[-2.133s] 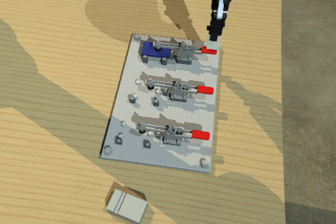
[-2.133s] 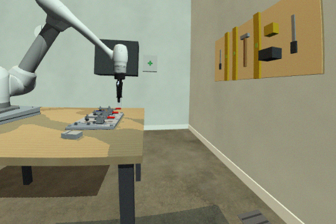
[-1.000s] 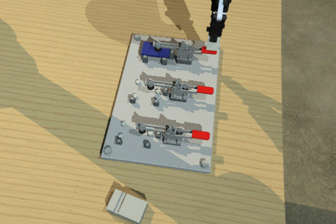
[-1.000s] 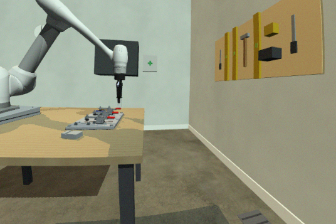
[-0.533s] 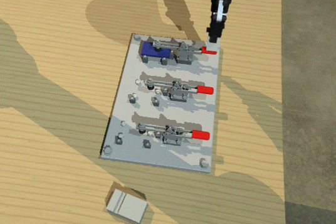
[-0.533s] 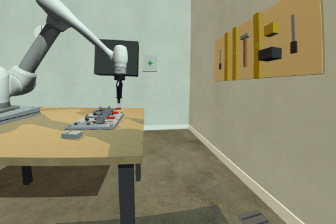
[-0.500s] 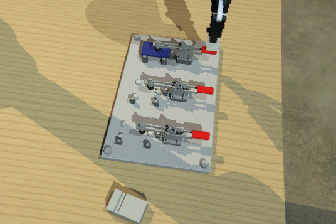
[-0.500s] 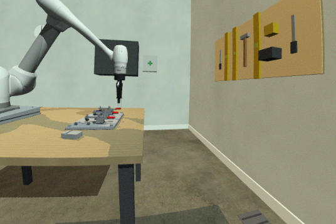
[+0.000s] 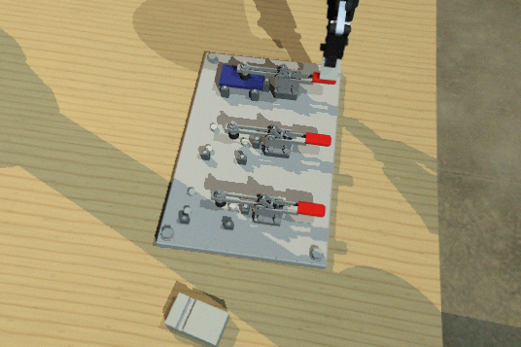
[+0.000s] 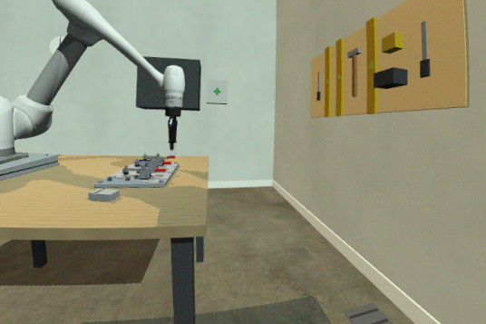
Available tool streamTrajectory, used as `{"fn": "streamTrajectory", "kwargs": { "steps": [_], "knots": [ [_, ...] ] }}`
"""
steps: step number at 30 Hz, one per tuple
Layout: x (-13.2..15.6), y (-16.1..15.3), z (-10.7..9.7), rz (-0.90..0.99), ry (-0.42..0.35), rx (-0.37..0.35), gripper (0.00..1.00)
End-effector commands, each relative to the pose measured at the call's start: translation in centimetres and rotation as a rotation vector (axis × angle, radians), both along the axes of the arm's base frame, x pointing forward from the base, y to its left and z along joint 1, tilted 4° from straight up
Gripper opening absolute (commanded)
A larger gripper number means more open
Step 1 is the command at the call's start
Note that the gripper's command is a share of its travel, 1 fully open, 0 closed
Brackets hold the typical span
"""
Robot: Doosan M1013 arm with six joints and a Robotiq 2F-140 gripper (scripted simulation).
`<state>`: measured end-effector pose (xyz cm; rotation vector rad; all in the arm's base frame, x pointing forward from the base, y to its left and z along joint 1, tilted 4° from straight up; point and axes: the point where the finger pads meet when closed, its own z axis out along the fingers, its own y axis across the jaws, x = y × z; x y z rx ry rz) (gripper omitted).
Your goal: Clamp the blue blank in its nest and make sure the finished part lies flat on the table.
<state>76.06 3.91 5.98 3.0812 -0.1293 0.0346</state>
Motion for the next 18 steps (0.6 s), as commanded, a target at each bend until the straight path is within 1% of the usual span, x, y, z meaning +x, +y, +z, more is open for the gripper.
{"fn": "streamTrajectory", "kwargs": {
  "steps": [1, 18],
  "knots": [
    [0.00, 0.00, 0.01, 0.000, 0.000, 0.000, 0.00],
    [0.00, -0.01, -0.19, 0.000, 0.000, 0.000, 0.00]
  ]
}}
